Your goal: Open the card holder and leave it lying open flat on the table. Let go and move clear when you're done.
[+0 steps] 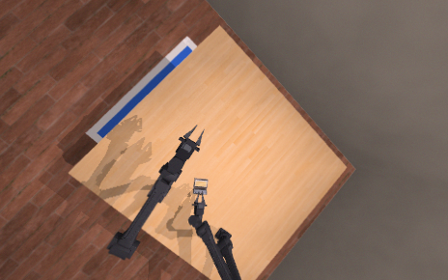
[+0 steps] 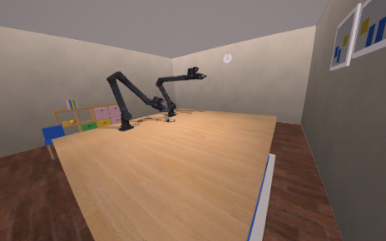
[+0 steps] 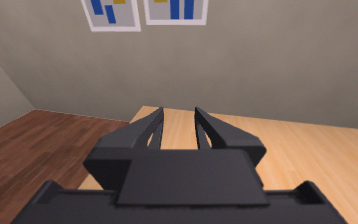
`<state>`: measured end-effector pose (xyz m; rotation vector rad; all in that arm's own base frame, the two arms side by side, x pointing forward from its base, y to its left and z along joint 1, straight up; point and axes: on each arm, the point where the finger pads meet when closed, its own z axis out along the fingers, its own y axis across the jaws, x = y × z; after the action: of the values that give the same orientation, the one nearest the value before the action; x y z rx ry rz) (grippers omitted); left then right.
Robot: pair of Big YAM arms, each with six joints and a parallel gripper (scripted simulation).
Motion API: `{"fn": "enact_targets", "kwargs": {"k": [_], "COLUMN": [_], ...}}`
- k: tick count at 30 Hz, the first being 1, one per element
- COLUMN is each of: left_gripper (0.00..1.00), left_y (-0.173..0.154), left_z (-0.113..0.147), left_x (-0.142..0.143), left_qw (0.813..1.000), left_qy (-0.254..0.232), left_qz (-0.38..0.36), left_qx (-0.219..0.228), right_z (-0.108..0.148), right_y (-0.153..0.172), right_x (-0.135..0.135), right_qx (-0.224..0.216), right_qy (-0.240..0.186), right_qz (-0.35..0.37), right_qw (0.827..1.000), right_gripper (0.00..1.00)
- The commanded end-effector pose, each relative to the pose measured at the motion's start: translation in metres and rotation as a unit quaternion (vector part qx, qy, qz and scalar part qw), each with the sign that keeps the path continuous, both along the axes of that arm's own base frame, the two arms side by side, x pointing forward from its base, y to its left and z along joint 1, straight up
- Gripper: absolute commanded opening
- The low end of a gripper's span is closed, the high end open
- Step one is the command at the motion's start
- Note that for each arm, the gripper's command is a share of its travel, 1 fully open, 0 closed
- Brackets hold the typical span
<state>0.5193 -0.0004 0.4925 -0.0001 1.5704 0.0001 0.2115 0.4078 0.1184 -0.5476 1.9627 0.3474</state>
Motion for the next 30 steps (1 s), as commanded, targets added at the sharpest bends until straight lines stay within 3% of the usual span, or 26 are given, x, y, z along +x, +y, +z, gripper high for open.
{"fn": "enact_targets", "kwargs": {"k": [1, 7, 30], "left_gripper": [0.36, 0.36, 0.36], "left_y": [-0.004, -0.004, -0.004], "left_z": [-0.004, -0.004, -0.004], "left_x": [-0.002, -0.002, -0.002], "left_qw": [1.000, 1.000, 1.000], "left_qy": [0.002, 0.002, 0.002], "left_qz": [-0.003, -0.003, -0.003], "left_qx": [0.005, 0.005, 0.005], "right_z": [-0.001, 0.015, -0.003], "right_y": [0.002, 0.006, -0.014], "right_x": [-0.007, -0.009, -0.028], "right_qx": [0.015, 0.028, 0.010], "right_qy": [0.002, -0.001, 0.003], "right_qz": [0.002, 0.003, 0.003], "right_qw": [1.000, 1.000, 1.000], "right_gripper": [0.21, 0.21, 0.21]}}
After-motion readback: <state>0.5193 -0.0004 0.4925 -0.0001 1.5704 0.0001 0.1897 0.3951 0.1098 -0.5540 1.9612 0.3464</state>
